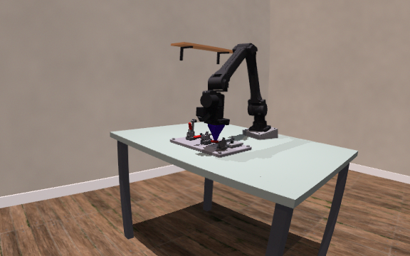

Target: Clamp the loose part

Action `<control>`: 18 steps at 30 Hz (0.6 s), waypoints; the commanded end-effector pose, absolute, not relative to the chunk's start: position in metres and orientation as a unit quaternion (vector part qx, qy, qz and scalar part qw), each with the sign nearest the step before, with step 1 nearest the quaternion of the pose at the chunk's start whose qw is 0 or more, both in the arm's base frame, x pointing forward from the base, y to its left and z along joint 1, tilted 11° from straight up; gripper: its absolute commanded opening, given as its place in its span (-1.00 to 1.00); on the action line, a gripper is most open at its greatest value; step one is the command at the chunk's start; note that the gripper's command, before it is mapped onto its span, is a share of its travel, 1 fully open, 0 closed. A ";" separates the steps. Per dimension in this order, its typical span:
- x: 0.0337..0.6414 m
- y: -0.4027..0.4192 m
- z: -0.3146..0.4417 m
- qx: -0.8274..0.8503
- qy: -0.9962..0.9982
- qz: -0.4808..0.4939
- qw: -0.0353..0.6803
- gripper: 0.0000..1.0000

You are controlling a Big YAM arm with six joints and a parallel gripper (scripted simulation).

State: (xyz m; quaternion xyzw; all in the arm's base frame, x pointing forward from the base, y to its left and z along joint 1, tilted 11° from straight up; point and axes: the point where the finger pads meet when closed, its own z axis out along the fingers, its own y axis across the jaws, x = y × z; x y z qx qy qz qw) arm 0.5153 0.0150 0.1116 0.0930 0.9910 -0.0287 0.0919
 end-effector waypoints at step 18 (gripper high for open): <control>0.518 0.013 0.101 0.090 0.992 -0.031 0.087 -1.00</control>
